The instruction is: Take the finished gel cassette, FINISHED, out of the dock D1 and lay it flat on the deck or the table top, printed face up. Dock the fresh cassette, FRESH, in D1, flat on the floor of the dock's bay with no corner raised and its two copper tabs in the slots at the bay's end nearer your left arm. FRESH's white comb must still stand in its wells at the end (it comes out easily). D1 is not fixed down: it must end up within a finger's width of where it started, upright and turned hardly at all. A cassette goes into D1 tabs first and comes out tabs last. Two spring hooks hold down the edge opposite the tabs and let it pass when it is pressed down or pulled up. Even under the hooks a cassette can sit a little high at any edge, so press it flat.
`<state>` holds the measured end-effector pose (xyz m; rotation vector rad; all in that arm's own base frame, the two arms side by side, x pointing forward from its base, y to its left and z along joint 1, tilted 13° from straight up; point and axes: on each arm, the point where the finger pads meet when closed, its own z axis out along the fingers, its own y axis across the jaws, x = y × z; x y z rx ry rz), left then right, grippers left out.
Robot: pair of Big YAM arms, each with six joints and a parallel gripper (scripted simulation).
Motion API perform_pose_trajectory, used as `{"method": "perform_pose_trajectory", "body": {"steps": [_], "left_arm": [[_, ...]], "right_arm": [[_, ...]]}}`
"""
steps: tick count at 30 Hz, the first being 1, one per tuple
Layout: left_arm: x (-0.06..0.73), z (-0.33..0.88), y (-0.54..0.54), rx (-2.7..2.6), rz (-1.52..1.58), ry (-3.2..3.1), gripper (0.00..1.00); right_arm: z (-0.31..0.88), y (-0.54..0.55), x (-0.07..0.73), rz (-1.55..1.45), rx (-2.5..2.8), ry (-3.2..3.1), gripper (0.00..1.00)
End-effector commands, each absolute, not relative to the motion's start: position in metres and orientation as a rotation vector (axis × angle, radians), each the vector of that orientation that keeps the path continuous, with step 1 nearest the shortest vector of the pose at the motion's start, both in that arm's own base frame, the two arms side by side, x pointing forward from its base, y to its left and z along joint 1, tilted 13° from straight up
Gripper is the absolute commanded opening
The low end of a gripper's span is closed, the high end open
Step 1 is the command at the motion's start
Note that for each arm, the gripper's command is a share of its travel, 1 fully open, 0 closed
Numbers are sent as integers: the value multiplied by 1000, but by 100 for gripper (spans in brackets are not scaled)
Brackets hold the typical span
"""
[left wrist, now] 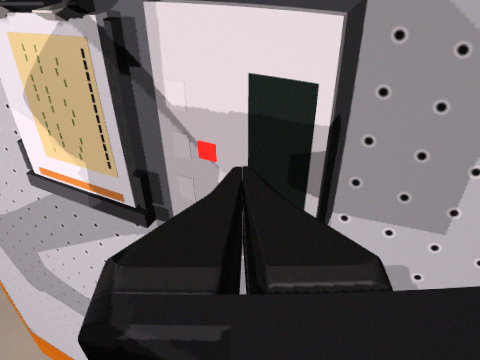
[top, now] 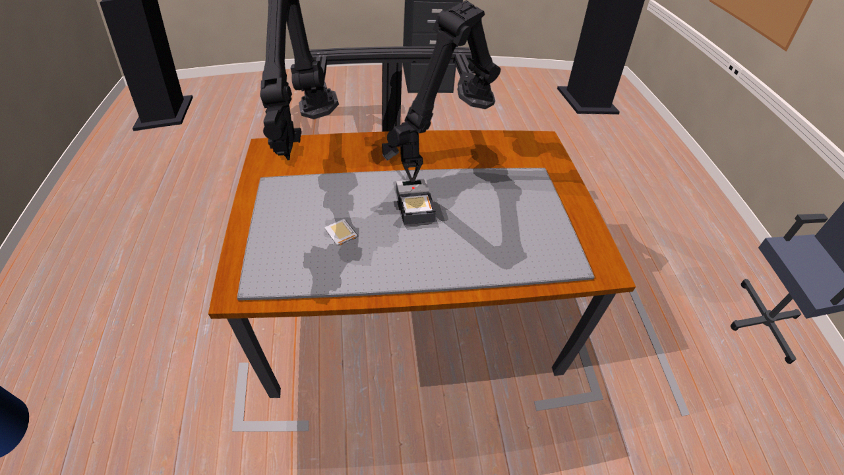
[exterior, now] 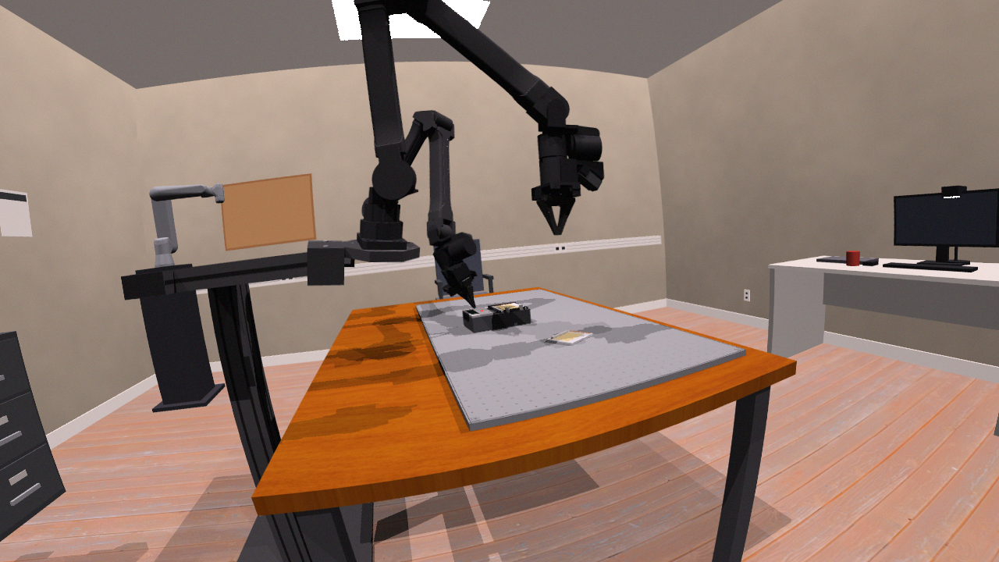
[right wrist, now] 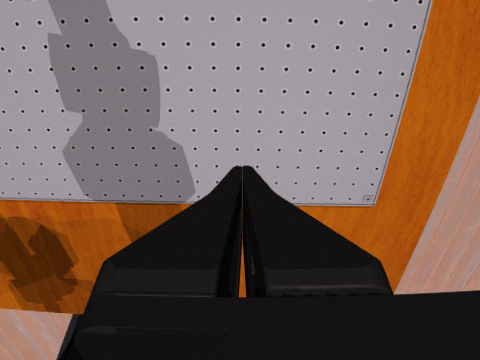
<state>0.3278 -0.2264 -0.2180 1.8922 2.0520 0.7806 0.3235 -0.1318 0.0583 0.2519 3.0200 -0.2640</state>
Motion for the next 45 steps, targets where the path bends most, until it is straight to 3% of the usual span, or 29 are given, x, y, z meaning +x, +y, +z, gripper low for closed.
{"method": "perform_pose_trajectory", "body": {"steps": [1,45], "left_arm": [[340,-216,-232,1867,773,2043,0],[340,-221,-231,1867,773,2043,0]], "right_arm": [[66,-135,326,-268,271,2985,0],[66,-135,326,-268,271,2985,0]]}}
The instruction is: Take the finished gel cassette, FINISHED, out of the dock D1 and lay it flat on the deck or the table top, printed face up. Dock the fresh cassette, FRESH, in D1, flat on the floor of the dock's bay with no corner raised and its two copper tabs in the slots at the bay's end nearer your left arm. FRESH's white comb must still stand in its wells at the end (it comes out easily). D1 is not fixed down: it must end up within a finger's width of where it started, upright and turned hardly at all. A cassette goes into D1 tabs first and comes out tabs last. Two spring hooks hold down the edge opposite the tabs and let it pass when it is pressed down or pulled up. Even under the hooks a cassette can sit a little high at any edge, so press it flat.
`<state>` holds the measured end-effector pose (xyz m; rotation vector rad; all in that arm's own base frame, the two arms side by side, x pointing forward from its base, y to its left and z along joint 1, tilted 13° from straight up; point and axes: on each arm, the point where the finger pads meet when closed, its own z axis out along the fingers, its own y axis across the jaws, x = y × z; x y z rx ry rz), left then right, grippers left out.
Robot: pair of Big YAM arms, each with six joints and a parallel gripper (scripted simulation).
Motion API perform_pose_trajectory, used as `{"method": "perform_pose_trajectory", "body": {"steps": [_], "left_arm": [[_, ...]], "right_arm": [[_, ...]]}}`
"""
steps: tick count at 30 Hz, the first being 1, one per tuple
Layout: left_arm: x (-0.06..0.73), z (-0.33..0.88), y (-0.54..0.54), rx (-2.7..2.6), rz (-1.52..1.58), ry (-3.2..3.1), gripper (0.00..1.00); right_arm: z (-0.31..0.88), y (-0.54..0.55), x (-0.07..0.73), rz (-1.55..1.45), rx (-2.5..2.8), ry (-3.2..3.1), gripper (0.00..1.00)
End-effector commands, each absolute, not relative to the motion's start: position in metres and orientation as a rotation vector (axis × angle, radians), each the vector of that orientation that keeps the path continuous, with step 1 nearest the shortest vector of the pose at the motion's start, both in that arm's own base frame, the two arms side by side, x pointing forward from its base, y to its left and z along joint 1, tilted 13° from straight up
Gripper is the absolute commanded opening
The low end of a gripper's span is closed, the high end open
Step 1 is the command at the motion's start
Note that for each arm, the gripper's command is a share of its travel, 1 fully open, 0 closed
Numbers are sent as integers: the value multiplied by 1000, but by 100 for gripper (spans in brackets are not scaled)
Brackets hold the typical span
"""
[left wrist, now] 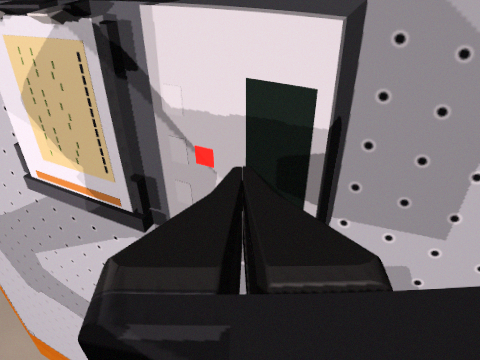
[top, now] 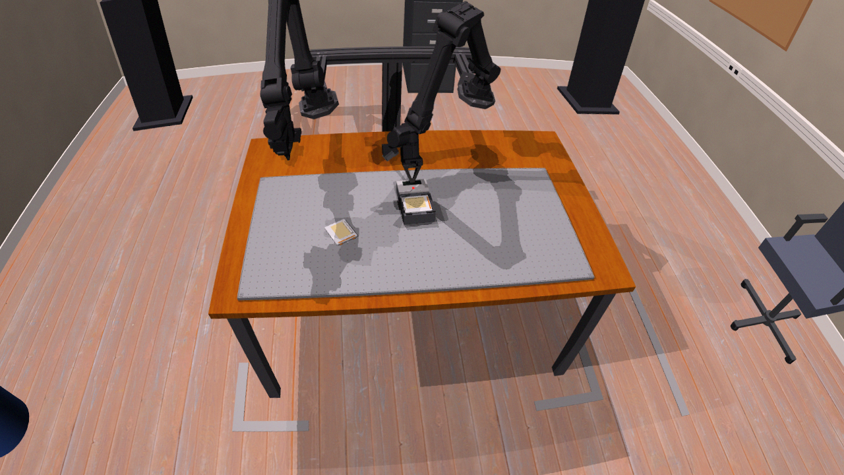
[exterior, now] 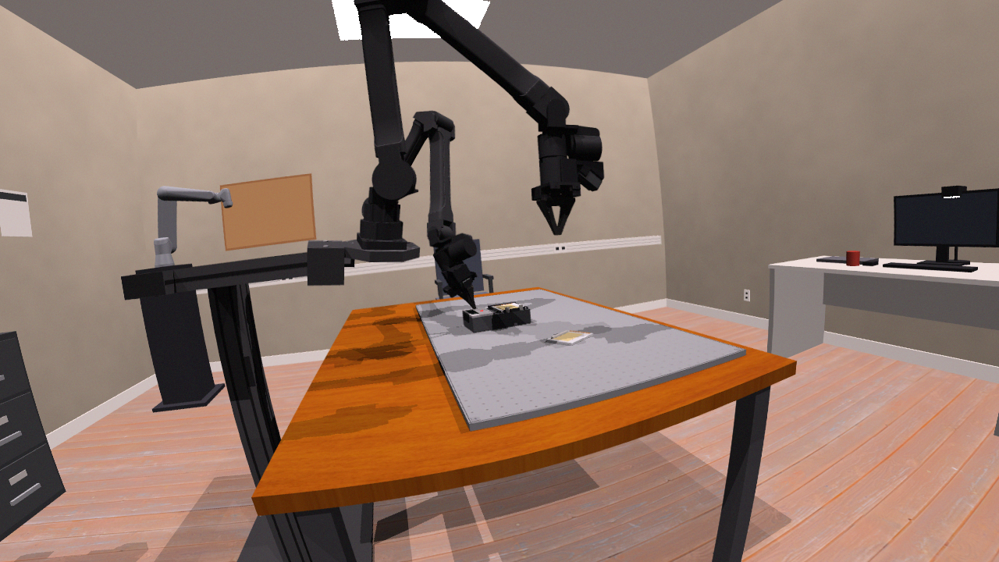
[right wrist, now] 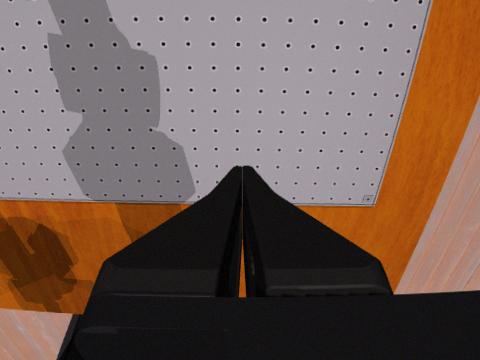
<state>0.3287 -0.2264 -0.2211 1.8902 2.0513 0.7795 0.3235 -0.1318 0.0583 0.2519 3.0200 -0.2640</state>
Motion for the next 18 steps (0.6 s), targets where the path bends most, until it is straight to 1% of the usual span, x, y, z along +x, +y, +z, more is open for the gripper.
{"method": "perform_pose_trajectory", "body": {"steps": [1,18], "left_arm": [[340,-221,-231,1867,773,2043,0],[341,-228,-230,1867,773,2043,0]], "right_arm": [[66,-135,326,-268,271,2985,0],[66,-135,326,-268,271,2985,0]]}}
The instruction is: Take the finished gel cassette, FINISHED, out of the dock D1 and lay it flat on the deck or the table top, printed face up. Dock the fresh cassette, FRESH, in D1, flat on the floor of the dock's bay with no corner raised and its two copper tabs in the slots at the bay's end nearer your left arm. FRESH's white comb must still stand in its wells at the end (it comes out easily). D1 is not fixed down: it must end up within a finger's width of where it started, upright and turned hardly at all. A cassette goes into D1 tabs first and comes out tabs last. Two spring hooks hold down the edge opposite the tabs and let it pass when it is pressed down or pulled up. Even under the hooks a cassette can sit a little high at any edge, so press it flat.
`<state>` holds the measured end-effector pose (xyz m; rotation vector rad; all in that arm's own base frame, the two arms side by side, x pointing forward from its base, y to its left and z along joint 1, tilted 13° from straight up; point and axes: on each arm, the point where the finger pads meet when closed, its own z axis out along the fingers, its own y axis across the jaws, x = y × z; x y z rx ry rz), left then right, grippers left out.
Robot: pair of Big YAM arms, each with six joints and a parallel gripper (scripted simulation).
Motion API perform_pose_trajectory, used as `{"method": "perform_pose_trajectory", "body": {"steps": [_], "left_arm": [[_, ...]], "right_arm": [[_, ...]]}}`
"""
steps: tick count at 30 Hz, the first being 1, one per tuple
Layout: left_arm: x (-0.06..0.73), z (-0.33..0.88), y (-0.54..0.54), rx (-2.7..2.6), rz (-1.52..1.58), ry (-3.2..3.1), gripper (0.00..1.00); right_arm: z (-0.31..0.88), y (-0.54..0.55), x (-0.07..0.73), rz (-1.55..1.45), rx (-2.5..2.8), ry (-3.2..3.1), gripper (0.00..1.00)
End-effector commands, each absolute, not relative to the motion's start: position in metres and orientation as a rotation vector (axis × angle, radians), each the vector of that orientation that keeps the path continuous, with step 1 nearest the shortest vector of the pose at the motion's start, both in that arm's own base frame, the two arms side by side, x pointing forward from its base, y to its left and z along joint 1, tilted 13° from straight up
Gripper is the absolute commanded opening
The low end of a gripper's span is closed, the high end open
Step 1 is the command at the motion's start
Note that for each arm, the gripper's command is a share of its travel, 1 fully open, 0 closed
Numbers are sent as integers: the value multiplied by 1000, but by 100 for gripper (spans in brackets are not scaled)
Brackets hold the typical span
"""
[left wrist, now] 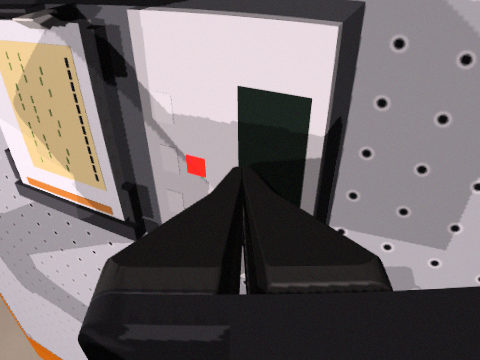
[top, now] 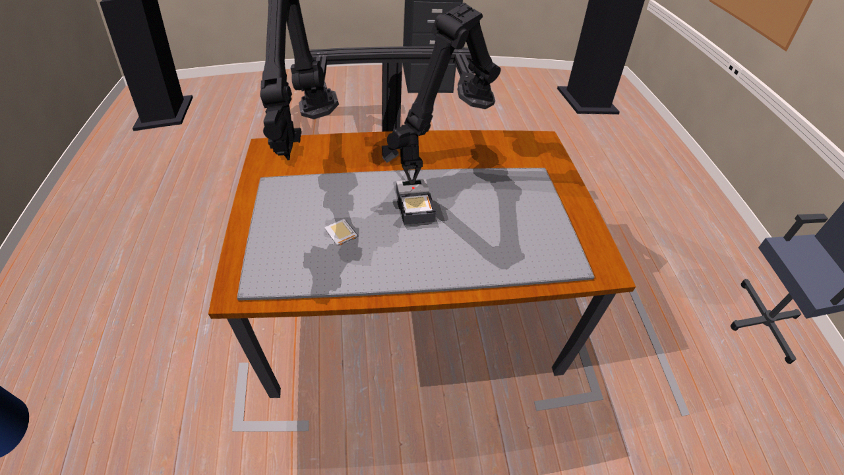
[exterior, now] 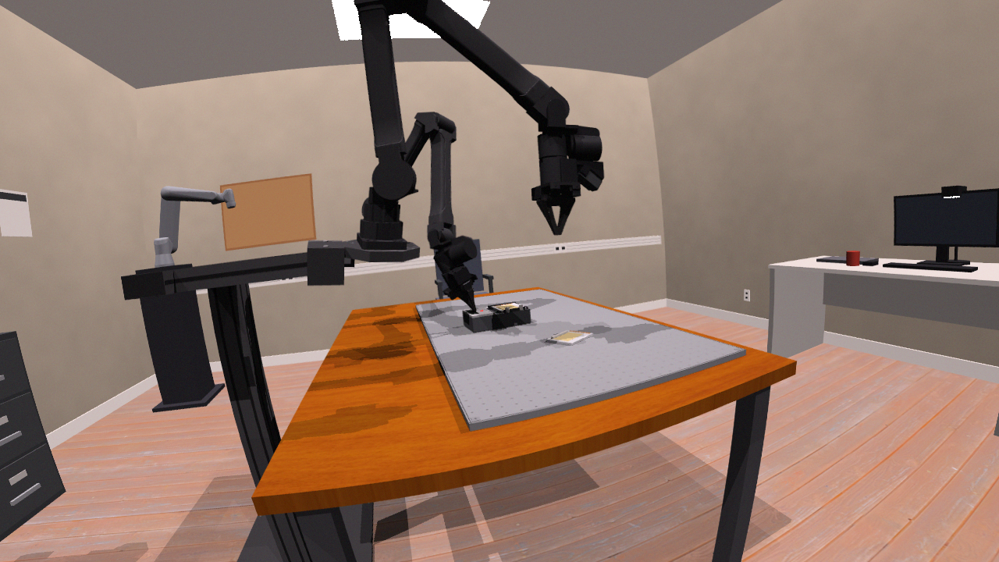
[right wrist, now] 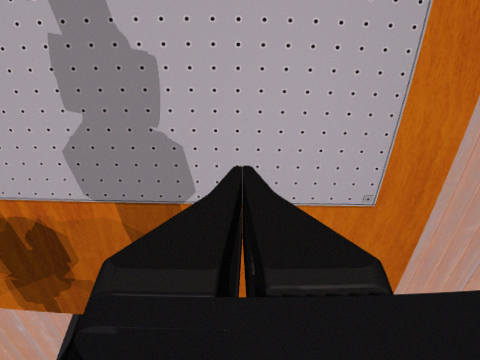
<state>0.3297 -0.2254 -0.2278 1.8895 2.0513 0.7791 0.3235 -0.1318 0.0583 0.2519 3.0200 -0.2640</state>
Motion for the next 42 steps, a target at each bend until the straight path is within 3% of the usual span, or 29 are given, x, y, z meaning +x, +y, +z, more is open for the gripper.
{"method": "perform_pose_trajectory", "body": {"steps": [1,42], "left_arm": [[341,-228,-230,1867,773,2043,0],[331,-238,-221,1867,773,2043,0]], "right_arm": [[66,-135,326,-268,271,2985,0],[66,-135,326,-268,271,2985,0]]}}
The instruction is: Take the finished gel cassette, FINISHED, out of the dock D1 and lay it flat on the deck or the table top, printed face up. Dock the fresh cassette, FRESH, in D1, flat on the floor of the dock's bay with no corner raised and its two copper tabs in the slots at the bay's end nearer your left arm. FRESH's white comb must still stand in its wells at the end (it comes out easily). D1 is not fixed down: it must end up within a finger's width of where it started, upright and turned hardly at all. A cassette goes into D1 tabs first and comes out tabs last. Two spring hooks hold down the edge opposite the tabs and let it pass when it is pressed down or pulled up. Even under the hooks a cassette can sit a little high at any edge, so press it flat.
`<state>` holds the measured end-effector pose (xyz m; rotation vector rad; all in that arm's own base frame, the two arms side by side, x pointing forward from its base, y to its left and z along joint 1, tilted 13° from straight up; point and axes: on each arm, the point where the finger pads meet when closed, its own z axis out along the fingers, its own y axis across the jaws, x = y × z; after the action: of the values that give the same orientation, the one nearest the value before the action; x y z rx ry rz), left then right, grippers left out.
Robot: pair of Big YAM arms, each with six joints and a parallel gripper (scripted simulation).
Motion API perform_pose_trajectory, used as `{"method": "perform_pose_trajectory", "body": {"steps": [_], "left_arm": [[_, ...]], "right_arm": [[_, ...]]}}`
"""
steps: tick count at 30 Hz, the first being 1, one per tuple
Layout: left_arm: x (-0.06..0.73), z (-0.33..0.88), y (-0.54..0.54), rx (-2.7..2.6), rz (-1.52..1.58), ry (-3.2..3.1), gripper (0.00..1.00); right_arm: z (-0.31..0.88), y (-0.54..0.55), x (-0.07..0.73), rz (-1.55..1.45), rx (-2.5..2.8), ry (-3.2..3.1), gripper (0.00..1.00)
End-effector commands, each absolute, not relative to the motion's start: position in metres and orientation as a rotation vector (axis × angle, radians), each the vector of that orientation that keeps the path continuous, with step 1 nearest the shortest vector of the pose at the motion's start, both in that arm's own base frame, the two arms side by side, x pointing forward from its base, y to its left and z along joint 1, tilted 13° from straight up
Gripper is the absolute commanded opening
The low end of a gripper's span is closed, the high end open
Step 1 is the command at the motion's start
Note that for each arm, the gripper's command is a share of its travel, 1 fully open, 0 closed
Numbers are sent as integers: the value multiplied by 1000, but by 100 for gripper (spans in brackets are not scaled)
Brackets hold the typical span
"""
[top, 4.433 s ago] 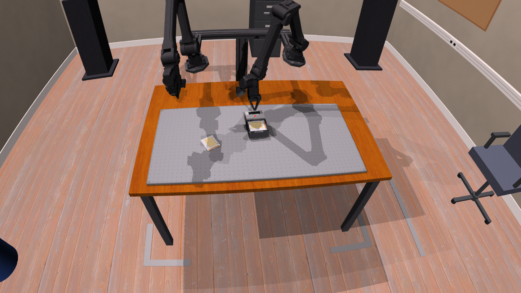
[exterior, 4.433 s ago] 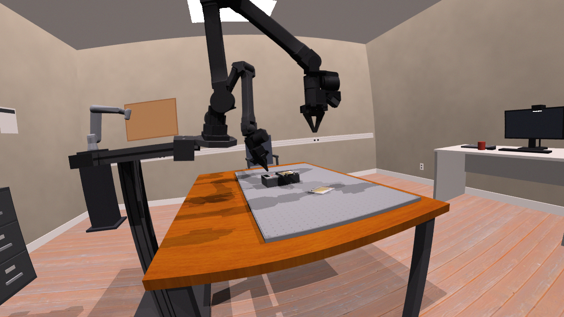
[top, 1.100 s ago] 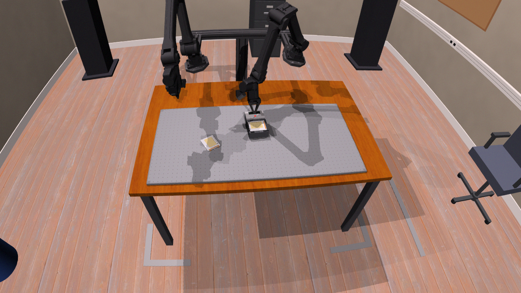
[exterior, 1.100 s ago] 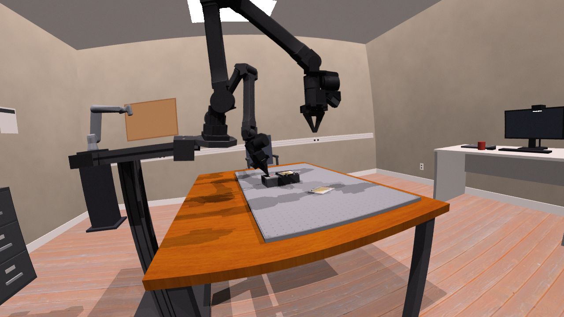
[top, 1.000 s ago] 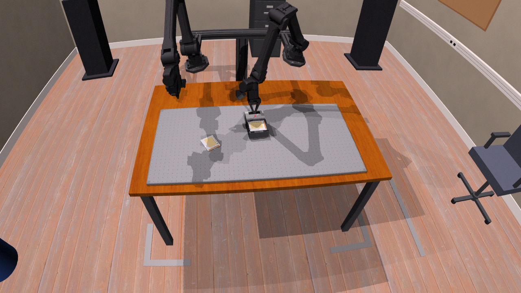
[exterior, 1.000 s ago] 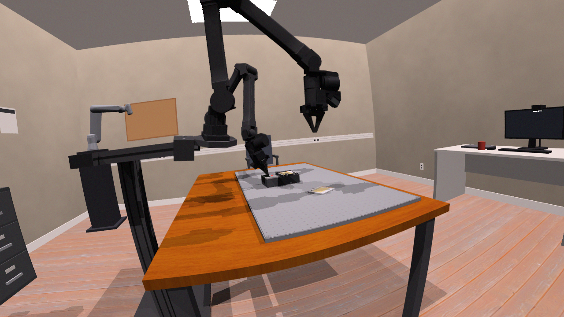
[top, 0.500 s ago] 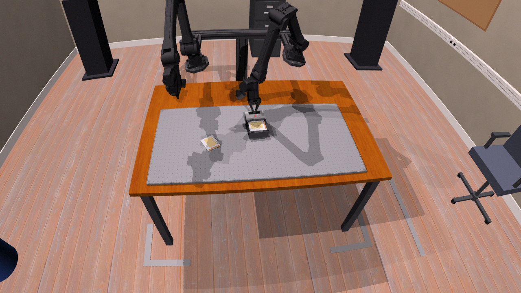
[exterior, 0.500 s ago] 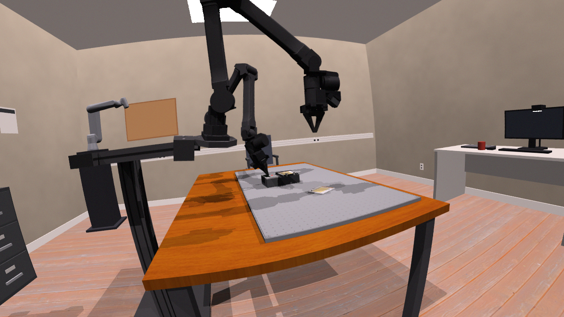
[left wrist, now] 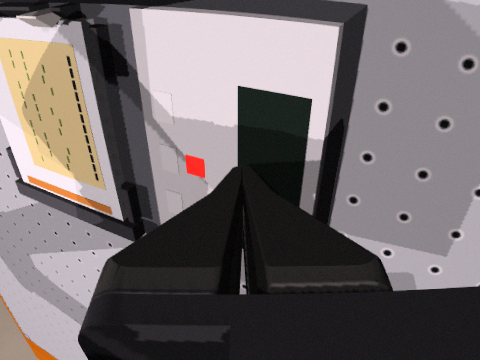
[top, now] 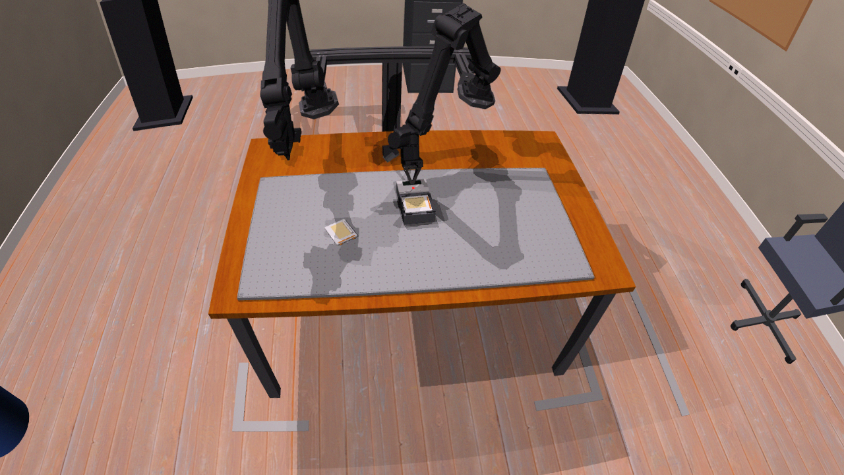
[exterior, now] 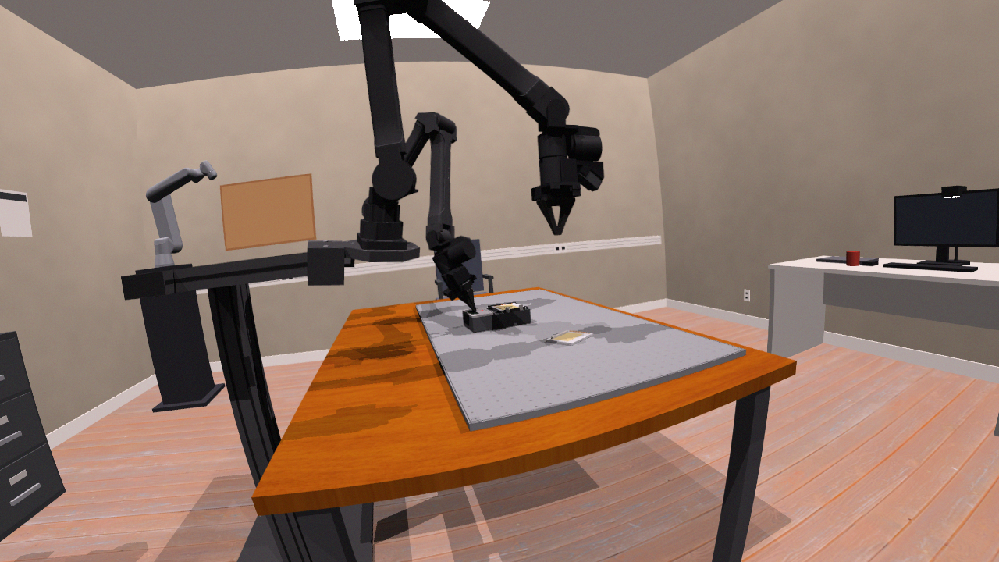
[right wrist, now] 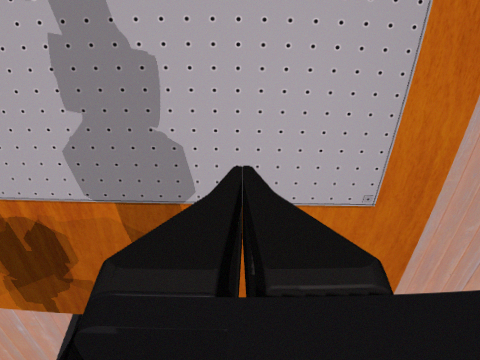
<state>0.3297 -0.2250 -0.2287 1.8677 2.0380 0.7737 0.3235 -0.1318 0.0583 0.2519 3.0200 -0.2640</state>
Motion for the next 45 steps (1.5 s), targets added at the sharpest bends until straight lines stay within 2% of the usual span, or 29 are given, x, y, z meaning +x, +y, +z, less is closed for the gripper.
{"method": "perform_pose_trajectory", "body": {"steps": [1,45], "left_arm": [[331,-238,-221,1867,773,2043,0],[317,-249,-213,1867,773,2043,0]], "right_arm": [[66,-135,326,-268,271,2985,0],[66,-135,326,-268,271,2985,0]]}}
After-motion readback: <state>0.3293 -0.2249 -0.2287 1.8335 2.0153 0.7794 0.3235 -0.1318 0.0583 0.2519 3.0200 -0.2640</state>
